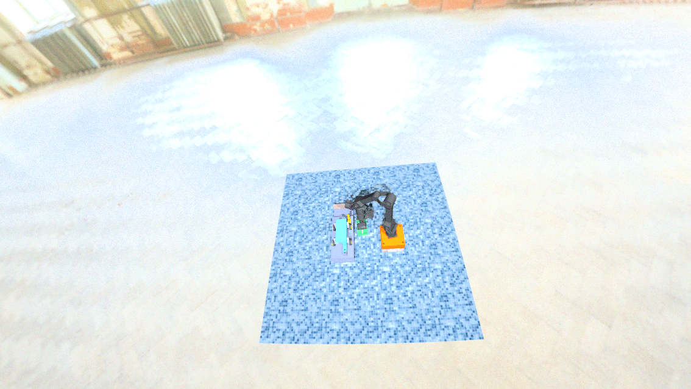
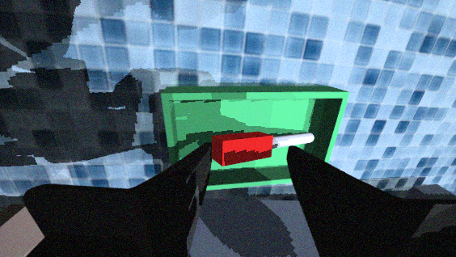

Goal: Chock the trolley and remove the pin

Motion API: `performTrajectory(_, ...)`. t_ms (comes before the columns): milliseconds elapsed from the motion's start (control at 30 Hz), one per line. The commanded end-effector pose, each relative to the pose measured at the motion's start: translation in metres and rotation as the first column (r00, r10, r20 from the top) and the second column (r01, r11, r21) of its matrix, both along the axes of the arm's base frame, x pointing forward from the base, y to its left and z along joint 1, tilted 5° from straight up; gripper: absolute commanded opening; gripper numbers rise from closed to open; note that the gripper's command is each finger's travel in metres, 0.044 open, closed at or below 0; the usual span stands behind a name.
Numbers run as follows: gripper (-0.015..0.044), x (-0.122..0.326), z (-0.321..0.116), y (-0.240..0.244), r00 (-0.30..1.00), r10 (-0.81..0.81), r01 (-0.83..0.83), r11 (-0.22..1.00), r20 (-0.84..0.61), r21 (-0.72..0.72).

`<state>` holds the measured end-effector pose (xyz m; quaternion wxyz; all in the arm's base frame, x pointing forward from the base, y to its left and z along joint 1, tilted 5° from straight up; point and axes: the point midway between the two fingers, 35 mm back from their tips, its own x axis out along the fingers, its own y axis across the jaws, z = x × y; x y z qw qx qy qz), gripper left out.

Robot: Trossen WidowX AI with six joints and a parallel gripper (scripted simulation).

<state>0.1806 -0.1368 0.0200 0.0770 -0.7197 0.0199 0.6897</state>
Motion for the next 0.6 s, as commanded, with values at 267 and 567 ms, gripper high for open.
performTrajectory(267, 0.034, 0.0, 0.005, 0.0, 1.0, 0.0, 0.0, 1.0, 0.0, 0.0)
performTrajectory(567, 0.0419, -0.003, 0.033, 0.004, 1.0, 0.003, -0.003, 1.0, 0.0, -0.002)
